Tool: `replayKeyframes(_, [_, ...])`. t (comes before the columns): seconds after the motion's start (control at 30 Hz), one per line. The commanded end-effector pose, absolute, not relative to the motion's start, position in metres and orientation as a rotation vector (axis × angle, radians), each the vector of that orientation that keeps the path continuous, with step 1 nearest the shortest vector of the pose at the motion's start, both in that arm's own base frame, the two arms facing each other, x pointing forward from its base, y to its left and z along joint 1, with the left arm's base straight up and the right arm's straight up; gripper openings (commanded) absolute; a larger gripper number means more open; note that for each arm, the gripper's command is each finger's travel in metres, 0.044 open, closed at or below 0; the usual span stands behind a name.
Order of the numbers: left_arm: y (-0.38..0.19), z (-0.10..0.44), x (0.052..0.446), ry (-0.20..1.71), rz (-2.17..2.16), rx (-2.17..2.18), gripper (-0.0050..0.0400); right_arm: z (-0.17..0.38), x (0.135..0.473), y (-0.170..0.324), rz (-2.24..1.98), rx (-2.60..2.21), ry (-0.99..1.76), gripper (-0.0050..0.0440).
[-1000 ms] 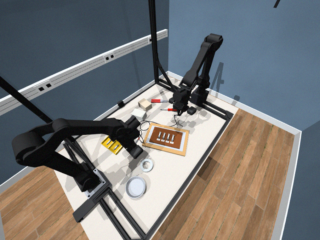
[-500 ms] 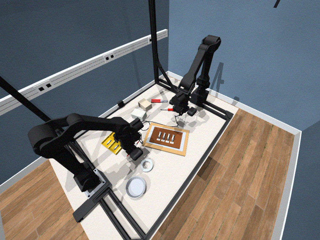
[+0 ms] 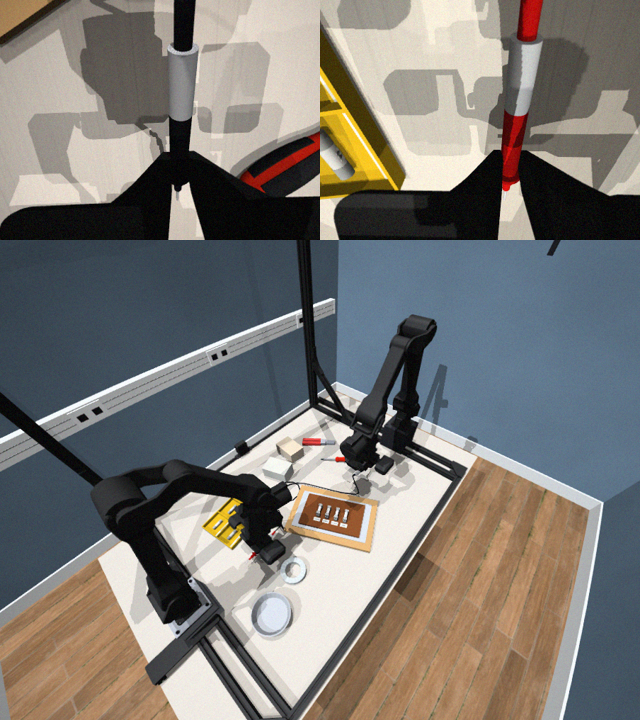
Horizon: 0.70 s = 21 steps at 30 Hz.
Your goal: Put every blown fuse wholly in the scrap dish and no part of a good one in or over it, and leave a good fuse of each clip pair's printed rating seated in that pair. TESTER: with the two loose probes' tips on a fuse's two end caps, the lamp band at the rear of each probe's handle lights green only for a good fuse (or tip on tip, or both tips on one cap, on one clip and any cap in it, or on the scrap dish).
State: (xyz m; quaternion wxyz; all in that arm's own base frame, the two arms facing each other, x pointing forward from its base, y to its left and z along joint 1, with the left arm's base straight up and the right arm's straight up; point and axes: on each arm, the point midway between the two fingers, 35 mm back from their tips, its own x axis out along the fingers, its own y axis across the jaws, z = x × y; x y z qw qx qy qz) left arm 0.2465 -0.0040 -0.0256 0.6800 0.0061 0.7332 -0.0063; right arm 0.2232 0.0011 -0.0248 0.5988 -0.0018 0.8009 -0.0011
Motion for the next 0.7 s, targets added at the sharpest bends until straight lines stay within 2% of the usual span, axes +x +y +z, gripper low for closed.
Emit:
replayKeyframes(0.0, [-0.004, -0.025, 0.251, 1.663, -0.011, 0.016, -0.005, -0.028, 0.225, 0.001, 0.003, 0.0, 1.893, -0.005])
replayKeyframes(0.4, [-0.004, -0.04, 0.236, 1.813, -0.011, 0.017, -0.005, -0.044, 0.211, 0.001, 0.005, -0.001, 2.059, -0.005])
replayKeyframes(0.67, [-0.004, -0.047, 0.229, 1.888, -0.01, 0.018, -0.005, -0.045, 0.209, 0.001, 0.002, -0.003, 2.077, -0.005])
